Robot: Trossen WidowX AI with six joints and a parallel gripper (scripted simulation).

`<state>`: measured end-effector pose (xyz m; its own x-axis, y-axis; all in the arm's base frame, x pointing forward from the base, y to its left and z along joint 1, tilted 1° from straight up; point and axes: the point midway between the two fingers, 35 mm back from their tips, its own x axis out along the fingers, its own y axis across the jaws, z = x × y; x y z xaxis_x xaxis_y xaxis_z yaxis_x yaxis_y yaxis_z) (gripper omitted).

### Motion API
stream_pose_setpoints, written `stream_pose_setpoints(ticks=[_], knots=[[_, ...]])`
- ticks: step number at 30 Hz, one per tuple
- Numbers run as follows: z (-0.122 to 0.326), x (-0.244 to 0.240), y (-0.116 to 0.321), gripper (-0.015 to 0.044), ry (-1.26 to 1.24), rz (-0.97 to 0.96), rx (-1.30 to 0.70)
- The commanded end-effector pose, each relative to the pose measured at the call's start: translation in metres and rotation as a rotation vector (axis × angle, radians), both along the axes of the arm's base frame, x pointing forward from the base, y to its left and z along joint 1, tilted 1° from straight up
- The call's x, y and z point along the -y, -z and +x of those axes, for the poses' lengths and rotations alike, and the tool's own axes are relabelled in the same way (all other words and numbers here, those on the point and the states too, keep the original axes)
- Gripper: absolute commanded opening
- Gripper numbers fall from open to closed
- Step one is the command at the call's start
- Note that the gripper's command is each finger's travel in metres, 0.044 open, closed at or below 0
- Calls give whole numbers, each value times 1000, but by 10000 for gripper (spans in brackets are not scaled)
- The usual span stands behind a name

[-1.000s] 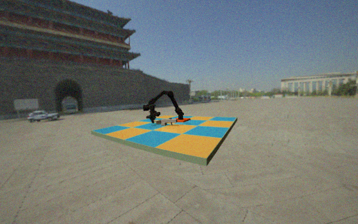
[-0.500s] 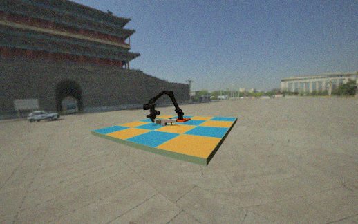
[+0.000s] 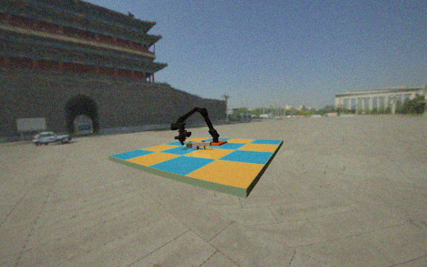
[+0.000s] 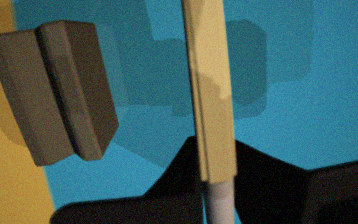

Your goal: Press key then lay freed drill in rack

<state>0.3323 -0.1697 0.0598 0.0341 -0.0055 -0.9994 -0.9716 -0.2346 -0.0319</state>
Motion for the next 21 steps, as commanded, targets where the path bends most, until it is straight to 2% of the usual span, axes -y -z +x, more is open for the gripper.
stream_pose_setpoints(ticks=[1,21], knots=[[0,0,-3,0,0,-2,1],[-1,-1,-15,0,0,-2,1]])
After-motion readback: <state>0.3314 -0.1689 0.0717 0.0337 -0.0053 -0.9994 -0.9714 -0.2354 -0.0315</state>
